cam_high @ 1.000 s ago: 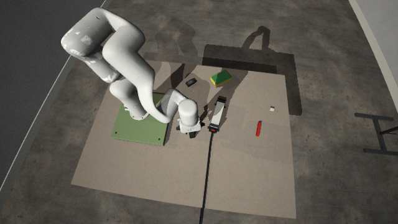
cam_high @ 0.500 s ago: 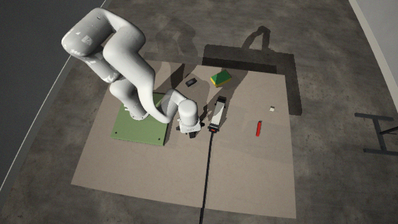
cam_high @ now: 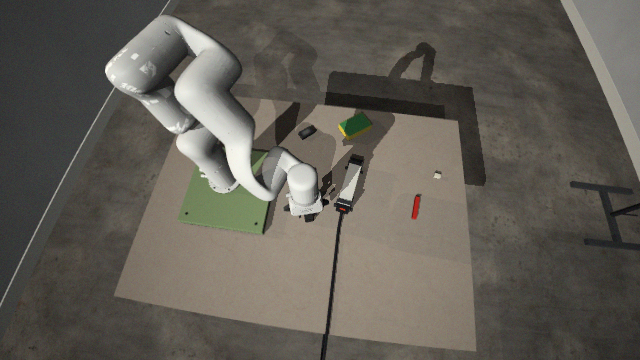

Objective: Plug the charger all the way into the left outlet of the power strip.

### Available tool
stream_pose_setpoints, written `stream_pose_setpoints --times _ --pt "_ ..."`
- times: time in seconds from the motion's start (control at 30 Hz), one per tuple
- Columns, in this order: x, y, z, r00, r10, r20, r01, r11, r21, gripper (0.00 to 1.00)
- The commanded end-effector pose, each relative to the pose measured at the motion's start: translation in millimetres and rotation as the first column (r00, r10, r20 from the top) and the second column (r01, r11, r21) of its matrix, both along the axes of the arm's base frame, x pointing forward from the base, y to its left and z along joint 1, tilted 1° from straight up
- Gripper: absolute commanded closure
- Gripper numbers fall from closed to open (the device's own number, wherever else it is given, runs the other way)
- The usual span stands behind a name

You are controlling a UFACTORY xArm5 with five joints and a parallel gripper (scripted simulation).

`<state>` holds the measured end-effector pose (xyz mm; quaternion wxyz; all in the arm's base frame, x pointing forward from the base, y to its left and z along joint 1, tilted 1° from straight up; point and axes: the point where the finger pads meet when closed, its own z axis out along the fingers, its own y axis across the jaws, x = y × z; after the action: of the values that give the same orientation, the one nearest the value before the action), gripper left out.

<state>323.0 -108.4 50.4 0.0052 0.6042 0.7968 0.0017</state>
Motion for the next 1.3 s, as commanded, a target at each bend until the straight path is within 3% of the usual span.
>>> stream_pose_setpoints --times 0.0,0.7,1.27 --pt "1 -1 -7.4 1.000 0.000 0.003 0.000 1.000 -0.001 0.47" --pt "2 -1 -48.7 1.000 0.000 0.003 0.000 1.000 -0.001 0.47" --pt "2 -1 -56.6 1.000 0.000 0.003 0.000 1.000 -0.001 0.47"
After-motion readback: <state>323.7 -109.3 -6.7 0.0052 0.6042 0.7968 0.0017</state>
